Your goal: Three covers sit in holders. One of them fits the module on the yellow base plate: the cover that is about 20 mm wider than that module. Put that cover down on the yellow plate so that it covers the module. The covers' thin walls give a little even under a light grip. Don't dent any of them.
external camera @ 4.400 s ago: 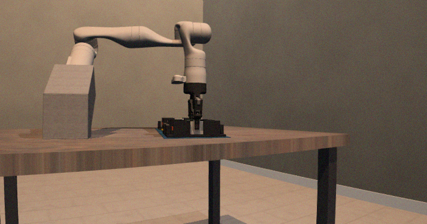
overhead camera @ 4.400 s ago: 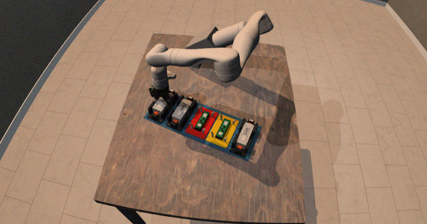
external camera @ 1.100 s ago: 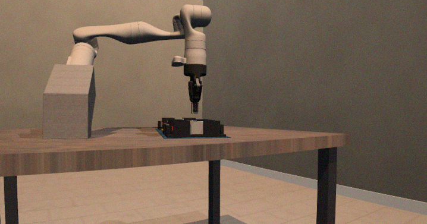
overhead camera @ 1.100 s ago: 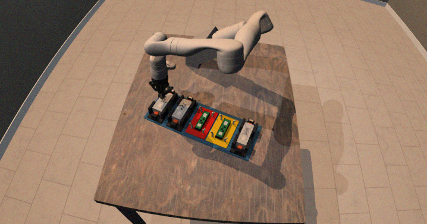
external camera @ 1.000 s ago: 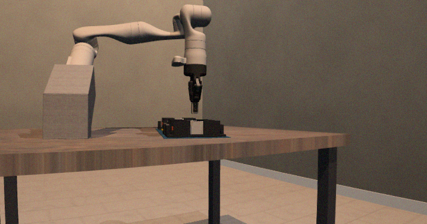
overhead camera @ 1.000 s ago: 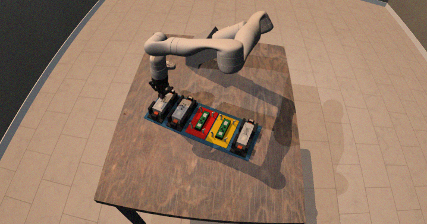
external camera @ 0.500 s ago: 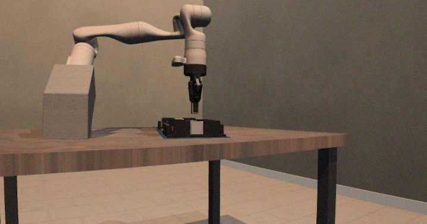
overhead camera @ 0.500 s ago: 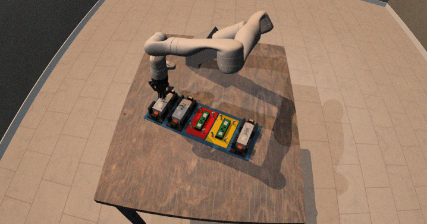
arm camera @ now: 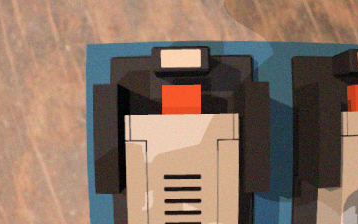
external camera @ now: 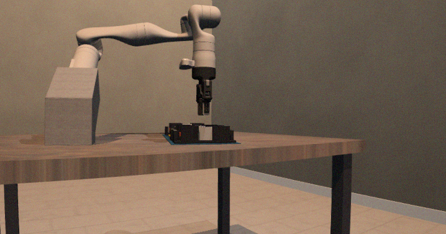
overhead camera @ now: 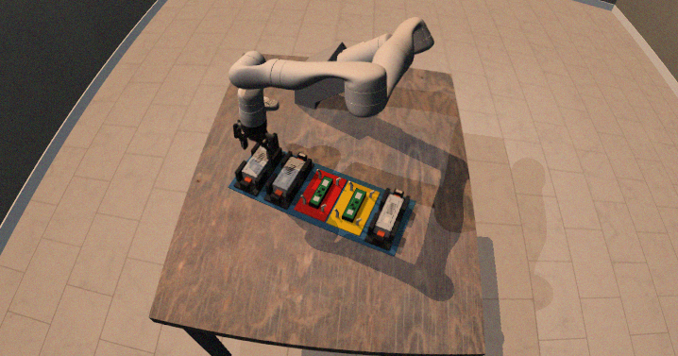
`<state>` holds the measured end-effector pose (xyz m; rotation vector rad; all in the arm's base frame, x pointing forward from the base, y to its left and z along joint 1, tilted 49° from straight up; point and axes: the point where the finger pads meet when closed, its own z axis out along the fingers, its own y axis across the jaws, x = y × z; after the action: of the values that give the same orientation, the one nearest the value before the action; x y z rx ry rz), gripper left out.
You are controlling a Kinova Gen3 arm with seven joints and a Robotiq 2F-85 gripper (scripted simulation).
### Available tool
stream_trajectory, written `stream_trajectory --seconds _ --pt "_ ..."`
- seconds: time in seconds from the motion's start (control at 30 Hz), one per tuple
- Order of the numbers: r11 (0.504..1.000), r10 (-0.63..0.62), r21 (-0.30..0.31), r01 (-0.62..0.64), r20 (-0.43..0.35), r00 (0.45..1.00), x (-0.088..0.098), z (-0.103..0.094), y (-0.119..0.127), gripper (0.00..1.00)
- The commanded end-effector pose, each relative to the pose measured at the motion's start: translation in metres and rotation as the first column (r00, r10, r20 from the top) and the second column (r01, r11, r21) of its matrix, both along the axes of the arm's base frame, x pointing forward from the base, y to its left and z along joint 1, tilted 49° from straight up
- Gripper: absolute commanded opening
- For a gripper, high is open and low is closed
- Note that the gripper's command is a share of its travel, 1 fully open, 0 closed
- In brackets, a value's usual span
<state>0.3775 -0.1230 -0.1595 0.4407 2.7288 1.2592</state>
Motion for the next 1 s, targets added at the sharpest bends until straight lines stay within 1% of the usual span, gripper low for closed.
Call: stream_trajectory --seconds 0.0,0.5,0.97 --pt "1.000 -0.001 -0.001 0.001 0.001 1.000 0.0002 0.0004 -0.0010 1.00" --pt "1.000 -0.001 -0.001 0.001 0.001 1.000 0.0002 0.0004 -0.0010 1.00" --pt "1.000 -0.001 -0.001 0.001 0.001 1.000 0.0023 -0.0062 0.0063 1.00"
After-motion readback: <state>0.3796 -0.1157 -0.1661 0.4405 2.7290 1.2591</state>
